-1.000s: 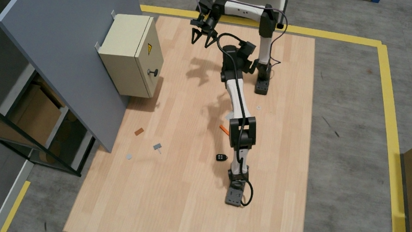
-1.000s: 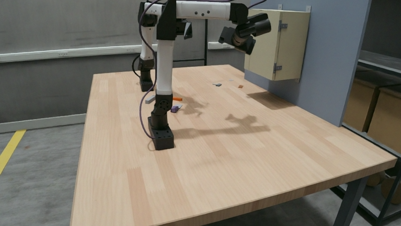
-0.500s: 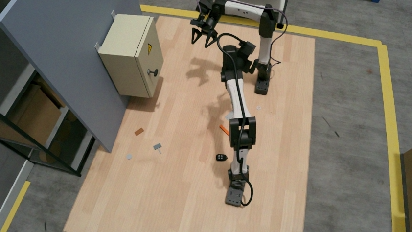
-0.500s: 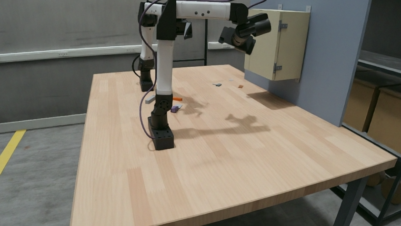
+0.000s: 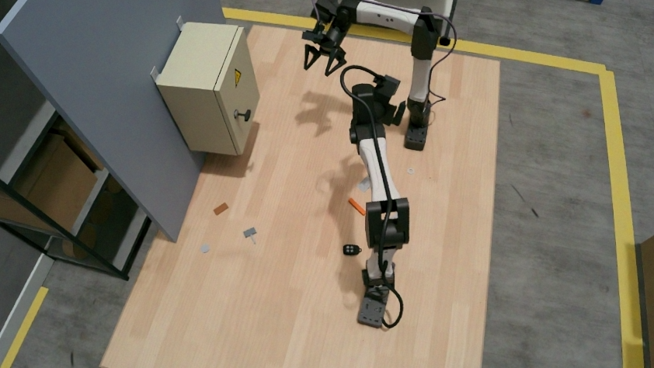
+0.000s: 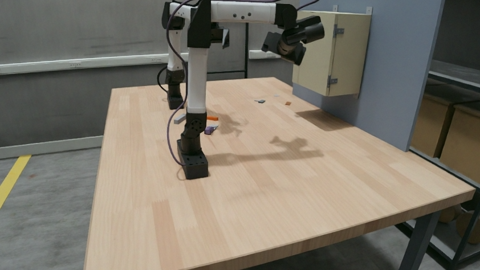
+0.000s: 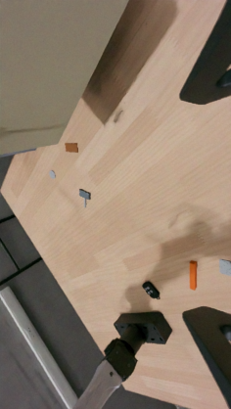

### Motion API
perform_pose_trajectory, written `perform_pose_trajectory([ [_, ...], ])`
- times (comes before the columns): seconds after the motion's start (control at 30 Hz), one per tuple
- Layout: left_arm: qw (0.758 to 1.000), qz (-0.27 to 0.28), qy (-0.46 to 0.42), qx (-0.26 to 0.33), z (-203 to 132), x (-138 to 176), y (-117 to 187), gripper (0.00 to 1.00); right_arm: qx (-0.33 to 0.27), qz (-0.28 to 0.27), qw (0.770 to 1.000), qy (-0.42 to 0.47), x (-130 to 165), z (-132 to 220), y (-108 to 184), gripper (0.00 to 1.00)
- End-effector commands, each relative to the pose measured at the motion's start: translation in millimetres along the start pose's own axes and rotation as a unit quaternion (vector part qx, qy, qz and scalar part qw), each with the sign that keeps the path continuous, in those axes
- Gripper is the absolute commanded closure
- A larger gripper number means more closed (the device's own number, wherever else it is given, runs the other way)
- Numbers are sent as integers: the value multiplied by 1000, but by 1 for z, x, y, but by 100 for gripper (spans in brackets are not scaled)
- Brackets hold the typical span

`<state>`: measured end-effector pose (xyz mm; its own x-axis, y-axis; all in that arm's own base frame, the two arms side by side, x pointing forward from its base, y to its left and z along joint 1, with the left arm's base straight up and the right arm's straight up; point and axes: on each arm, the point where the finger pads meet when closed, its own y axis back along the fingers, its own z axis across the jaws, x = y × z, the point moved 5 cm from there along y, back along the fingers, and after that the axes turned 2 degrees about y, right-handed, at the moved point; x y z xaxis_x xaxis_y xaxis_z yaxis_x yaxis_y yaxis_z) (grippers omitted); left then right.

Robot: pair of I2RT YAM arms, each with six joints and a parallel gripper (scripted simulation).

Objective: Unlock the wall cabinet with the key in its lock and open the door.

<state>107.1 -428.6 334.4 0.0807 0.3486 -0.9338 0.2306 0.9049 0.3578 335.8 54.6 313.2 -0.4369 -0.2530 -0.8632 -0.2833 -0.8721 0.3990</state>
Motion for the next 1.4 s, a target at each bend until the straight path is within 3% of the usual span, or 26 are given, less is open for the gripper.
perform_pose_trajectory([
  [0.0,996,-37,7,-78,2,-12,38,0,2,-3,1000,8,-4,2,2,0],
  [0.1,995,-37,14,-92,1,-9,46,0,2,-3,1000,8,-4,2,2,0],
  [0.37,971,-27,74,-225,-7,25,120,0,2,-3,1000,8,-4,2,2,0],
  [0.6,924,-31,123,-359,-15,53,196,0,2,-3,1000,8,-4,2,2,0],
  [0.67,924,-31,123,-359,-15,53,196,0,2,-3,1000,8,-4,2,2,0],
  [0.93,859,-72,154,-483,-26,58,279,0,2,-3,1000,8,-4,2,2,0],
  [1.17,823,-79,172,-535,-23,66,311,0,2,-3,1000,8,-4,2,2,0],
  [1.37,808,-84,171,-558,-24,66,324,0,2,-3,1000,8,-4,2,2,0],
])
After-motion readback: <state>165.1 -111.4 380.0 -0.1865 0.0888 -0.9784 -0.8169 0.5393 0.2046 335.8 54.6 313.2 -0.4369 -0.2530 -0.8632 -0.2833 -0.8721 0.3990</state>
